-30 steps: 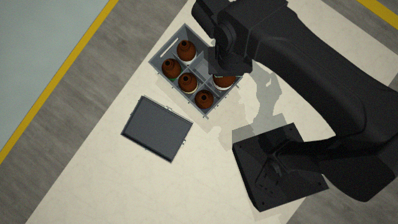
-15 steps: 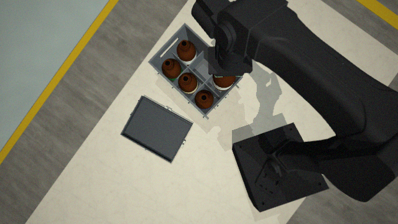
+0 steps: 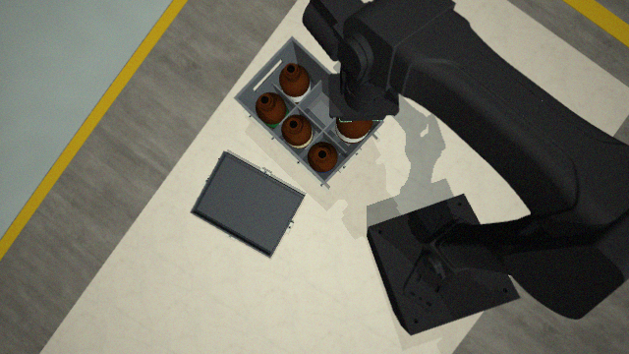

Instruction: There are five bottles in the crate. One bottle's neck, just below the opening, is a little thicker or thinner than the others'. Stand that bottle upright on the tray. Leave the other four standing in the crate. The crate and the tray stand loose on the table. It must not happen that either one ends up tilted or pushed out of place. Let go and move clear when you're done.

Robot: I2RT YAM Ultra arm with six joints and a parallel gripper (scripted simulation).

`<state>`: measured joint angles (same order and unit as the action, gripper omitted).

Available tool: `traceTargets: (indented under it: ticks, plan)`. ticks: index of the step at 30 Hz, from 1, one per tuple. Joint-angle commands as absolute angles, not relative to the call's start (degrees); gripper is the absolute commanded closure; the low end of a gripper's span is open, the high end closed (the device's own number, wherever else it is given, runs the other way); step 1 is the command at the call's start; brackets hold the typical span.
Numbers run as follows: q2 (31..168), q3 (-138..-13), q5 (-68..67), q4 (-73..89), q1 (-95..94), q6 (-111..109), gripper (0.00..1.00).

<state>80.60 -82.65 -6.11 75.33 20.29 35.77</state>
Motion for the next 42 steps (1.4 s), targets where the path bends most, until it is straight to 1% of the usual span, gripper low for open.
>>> traceTargets:
  ticks: [1,16,42]
  plan:
    - [78.0,-85.5,-6.8,75.8,19.5,36.1,1.0]
    - [77.9,-86.5,-6.8,77.1,19.4,36.3,1.0]
    - [78.5,-93.2,-7.1,83.2,18.5,37.1,1.0]
